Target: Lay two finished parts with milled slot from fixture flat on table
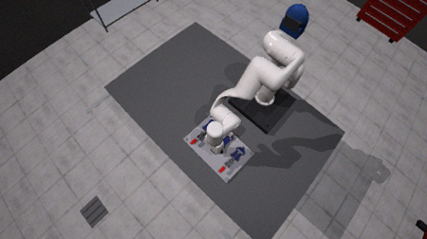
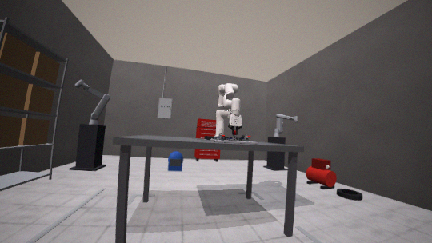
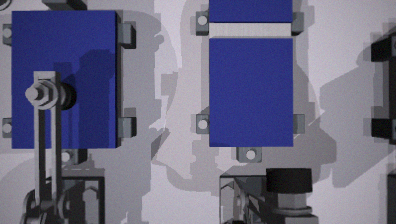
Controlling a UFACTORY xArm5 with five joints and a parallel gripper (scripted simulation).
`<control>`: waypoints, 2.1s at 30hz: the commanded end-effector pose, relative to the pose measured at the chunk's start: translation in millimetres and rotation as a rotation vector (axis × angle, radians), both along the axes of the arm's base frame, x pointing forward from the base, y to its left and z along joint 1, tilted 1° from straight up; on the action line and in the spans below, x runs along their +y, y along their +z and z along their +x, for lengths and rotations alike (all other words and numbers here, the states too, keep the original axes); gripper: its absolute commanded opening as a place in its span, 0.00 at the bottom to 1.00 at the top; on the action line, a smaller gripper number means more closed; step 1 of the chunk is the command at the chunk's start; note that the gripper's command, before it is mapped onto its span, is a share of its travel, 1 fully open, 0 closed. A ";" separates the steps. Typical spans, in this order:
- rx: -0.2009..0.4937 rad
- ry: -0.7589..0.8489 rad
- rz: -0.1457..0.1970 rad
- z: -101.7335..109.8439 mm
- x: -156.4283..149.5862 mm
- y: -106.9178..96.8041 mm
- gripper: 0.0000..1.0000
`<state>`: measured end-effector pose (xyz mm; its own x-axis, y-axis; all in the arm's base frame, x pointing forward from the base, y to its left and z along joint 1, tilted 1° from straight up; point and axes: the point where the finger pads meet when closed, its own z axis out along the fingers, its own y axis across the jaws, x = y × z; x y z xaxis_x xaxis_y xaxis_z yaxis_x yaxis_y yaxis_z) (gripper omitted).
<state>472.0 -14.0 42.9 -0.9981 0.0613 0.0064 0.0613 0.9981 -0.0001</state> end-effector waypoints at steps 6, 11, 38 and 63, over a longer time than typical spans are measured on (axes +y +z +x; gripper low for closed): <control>0.000 -0.001 0.000 0.0 -0.2 0.3 0.00; 0.000 0.000 0.000 -0.1 -0.2 0.2 0.00; 0.000 0.000 0.000 -4.8 0.1 0.0 0.00; -0.003 0.000 0.000 -3.8 0.4 0.6 0.48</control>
<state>465.0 -14.0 40.7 -0.9980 0.0623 0.0128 0.0623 0.9981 -0.0004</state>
